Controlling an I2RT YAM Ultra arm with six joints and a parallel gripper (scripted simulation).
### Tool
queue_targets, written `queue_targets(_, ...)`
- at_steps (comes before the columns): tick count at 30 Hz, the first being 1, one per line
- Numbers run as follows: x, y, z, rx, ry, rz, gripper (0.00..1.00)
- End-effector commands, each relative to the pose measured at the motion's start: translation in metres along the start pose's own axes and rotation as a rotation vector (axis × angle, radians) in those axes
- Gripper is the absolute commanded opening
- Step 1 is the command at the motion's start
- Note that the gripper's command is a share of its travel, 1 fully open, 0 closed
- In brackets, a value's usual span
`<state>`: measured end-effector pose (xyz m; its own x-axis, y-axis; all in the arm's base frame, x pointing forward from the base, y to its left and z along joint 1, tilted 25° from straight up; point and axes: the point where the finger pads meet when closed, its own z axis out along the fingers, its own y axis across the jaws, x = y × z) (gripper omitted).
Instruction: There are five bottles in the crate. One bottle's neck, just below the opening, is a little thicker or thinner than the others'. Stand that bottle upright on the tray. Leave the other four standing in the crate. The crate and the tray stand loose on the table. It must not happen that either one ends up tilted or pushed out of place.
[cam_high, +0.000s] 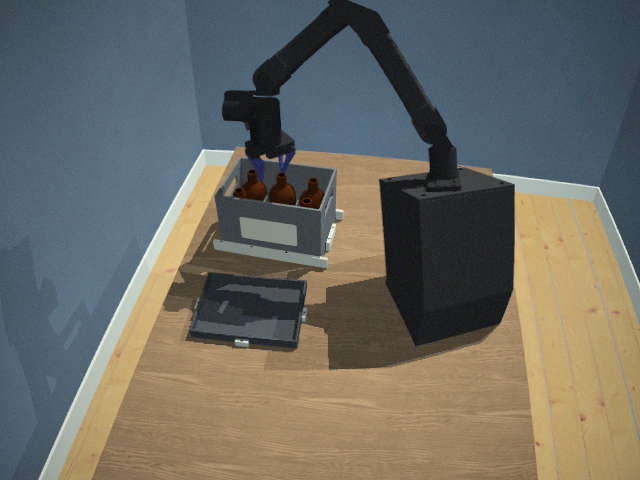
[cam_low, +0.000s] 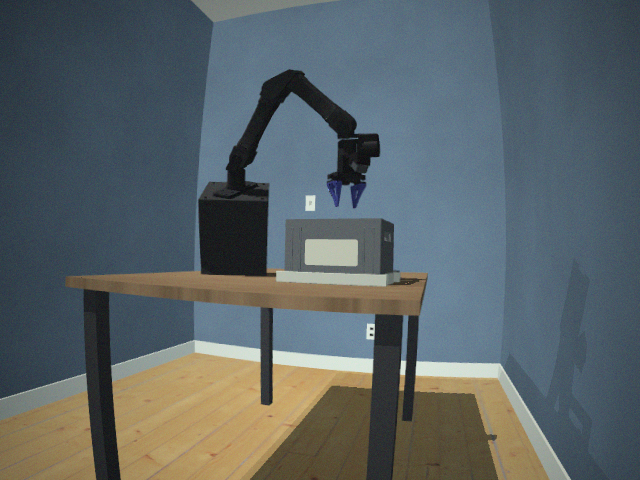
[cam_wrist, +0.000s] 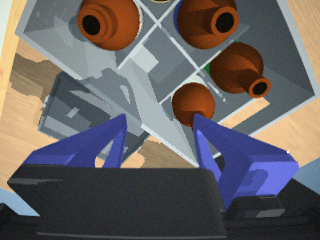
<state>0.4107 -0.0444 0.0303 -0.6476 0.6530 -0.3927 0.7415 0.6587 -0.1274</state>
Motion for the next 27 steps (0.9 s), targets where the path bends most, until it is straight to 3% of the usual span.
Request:
queue_targets(1, -0.005, 0.007, -0.012, -0.033, -0.035, 0.003, 0.61)
queue_targets(6, -0.002, 0.004, -0.008, -0.024, -0.027, -0.001, 0.61)
queue_targets(7, -0.011, 0.010, -0.011, -0.040, -0.042, 0.009, 0.61)
queue_targets(11, -0.001, 0.002, 0.007, -0.003, -0.009, -0.003, 0.61)
queue_targets(15, -0.005, 0.006, 0.005, -0.020, -0.022, 0.000, 0.61)
queue_targets(19, 0.002, 0.000, 0.018, 0.001, -0.002, -0.007, 0.61)
queue_targets(23, -0.001, 0.001, 0.018, -0.004, -0.008, -0.002, 0.61)
queue_targets(24, -0.010, 0.011, 0.002, -0.045, -0.043, 0.002, 0.61)
queue_targets(27, 0.001, 0.002, 0.024, -0.003, -0.007, -0.008, 0.61)
